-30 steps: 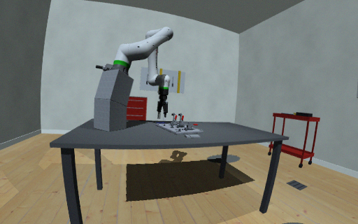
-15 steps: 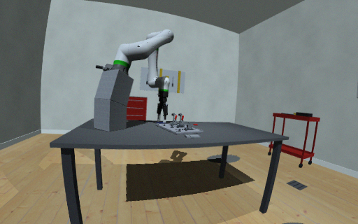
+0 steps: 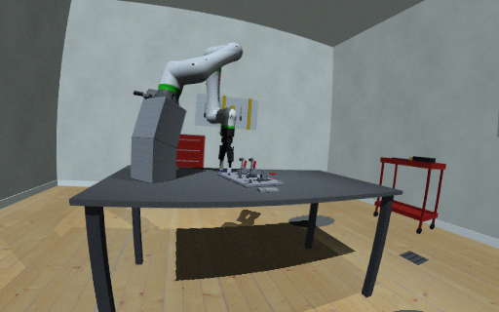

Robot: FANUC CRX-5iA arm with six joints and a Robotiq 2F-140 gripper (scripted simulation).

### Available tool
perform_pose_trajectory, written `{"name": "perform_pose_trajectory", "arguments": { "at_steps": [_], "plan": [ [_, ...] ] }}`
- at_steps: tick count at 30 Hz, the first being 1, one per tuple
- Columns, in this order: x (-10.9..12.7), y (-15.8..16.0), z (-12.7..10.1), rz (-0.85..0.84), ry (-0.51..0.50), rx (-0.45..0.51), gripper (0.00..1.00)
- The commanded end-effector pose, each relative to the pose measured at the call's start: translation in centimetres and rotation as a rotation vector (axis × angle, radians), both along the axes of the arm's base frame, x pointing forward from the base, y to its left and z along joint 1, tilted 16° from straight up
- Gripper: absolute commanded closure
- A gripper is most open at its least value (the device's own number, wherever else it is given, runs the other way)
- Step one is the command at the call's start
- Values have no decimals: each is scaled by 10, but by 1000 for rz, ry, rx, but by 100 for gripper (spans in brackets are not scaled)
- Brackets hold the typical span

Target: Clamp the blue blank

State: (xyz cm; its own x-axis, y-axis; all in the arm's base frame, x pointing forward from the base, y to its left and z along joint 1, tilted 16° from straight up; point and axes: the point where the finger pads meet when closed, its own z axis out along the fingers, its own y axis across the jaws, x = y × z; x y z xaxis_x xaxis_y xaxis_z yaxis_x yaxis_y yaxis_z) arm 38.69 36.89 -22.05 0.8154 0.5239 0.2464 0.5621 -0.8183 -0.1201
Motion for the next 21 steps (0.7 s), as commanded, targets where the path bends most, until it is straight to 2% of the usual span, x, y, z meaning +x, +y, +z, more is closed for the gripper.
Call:
{"name": "perform_pose_trajectory", "arguments": {
  "at_steps": [1,6,7,21],
  "plan": [
    [0,0,0,0,0,0,42],
    [0,0,0,0,0,0,42],
    [0,0,0,0,0,0,100],
    [0,0,0,0,0,0,100]
  ]
}}
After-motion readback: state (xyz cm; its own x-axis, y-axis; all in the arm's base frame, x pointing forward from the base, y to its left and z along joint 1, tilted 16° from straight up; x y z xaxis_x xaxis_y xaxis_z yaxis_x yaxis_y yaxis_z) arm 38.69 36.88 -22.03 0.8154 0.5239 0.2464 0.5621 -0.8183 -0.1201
